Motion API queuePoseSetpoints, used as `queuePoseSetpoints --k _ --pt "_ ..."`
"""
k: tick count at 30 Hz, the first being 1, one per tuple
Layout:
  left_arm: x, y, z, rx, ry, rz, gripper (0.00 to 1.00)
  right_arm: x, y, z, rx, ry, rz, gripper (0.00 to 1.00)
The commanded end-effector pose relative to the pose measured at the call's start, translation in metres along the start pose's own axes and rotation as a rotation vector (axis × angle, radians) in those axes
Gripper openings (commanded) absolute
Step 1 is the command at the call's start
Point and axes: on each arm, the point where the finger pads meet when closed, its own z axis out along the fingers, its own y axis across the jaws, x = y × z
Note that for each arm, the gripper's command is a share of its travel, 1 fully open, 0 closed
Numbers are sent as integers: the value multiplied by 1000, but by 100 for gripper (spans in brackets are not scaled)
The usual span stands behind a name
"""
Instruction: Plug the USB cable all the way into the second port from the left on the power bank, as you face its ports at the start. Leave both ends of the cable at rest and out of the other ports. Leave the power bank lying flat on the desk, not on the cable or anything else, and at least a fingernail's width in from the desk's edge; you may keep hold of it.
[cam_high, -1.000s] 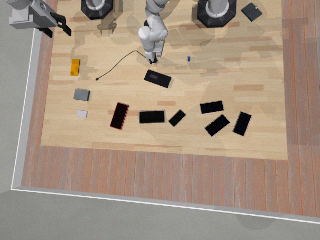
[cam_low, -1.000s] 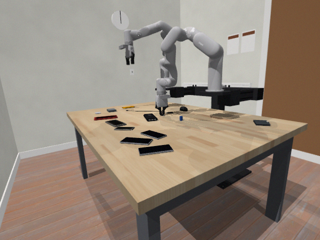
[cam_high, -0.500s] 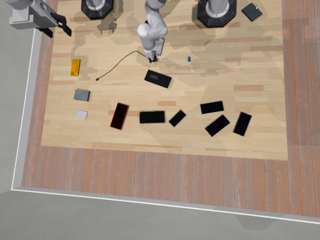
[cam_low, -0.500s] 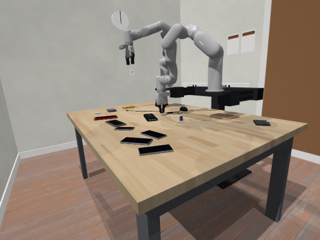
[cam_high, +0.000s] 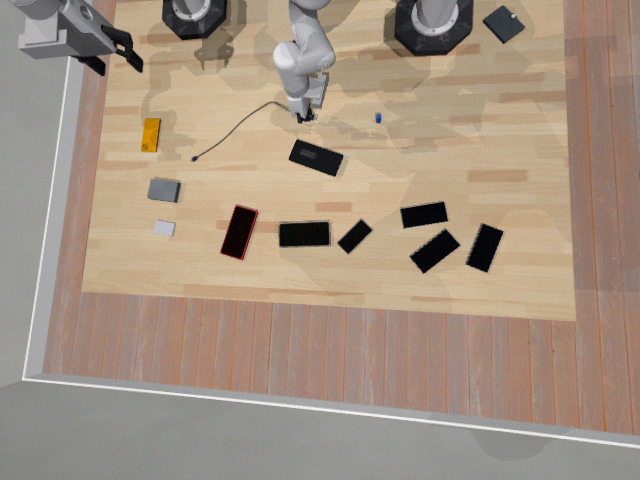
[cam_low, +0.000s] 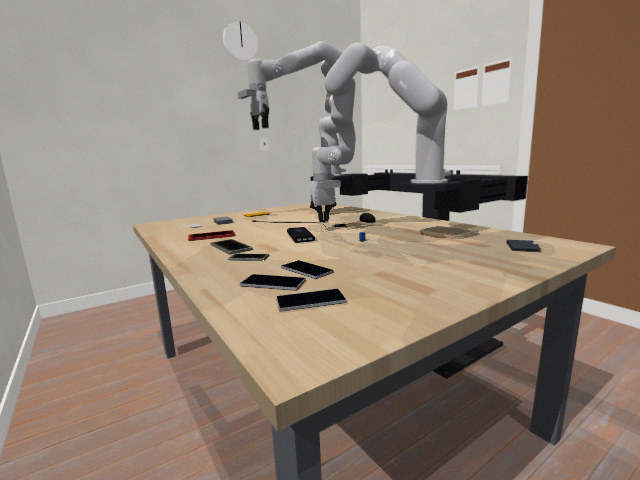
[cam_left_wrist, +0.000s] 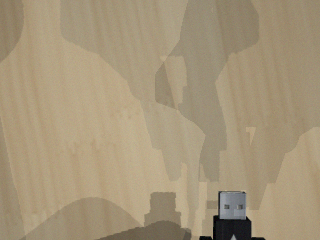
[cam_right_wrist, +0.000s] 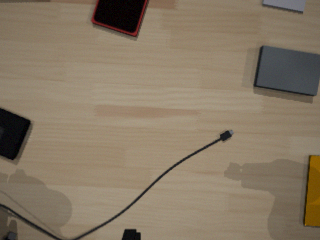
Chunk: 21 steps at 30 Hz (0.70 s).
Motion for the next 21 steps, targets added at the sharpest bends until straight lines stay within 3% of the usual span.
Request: queuePoseSetpoints --k 1,13,18,21 --pt "1 5 -2 3 -3 -67 0 1 0 -2 0 5 0 100" --pt "25 31 -12 100 15 -827 0 1 0 -2 0 5 0 100" --pt "27 32 -13 111 17 -894 0 1 0 -2 0 5 0 100" --pt "31 39 -17 144 20 -1083 0 1 0 -2 0 5 0 100"
